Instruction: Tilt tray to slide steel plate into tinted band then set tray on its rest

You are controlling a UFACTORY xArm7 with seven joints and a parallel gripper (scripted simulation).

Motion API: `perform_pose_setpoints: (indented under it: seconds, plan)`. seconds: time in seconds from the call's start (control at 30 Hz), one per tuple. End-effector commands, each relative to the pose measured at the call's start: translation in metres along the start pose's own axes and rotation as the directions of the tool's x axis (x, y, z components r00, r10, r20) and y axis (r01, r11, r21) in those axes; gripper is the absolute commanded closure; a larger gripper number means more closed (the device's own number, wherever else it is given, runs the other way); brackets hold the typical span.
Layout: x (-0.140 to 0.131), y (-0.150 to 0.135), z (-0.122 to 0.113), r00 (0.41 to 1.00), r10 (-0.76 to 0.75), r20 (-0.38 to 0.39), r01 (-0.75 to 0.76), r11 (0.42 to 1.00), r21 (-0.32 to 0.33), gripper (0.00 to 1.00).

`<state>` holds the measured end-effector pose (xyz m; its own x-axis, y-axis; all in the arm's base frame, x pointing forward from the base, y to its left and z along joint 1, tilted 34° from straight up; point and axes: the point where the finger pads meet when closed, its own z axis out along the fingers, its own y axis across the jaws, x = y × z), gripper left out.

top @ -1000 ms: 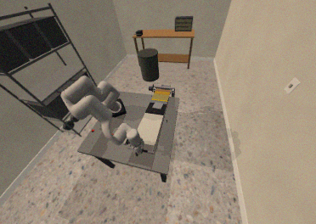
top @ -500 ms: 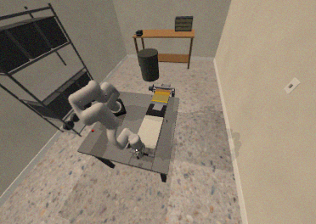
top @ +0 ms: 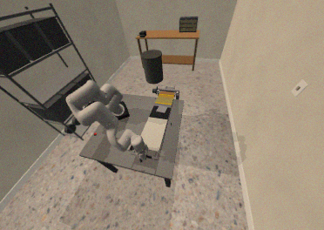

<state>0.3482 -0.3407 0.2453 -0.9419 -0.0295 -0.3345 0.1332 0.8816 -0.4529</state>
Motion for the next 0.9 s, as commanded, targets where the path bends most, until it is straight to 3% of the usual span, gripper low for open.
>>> perform_pose_setpoints:
  seconds: [0.0, 0.1, 0.17, 0.87]
  plan:
    - [-0.001, 0.006, -0.048, 1.0, 0.0, 0.003, 0.0, 1.0, 0.003, 1.0]
    - [-0.001, -0.001, 0.004, 1.0, 0.0, 0.003, 0.0, 1.0, 0.003, 1.0]
    - [-0.001, -0.003, 0.023, 1.0, 0.0, 0.003, 0.0, 1.0, 0.003, 1.0]
    - [-0.001, -0.004, 0.03, 1.0, 0.0, 0.003, -0.001, 1.0, 0.003, 1.0]
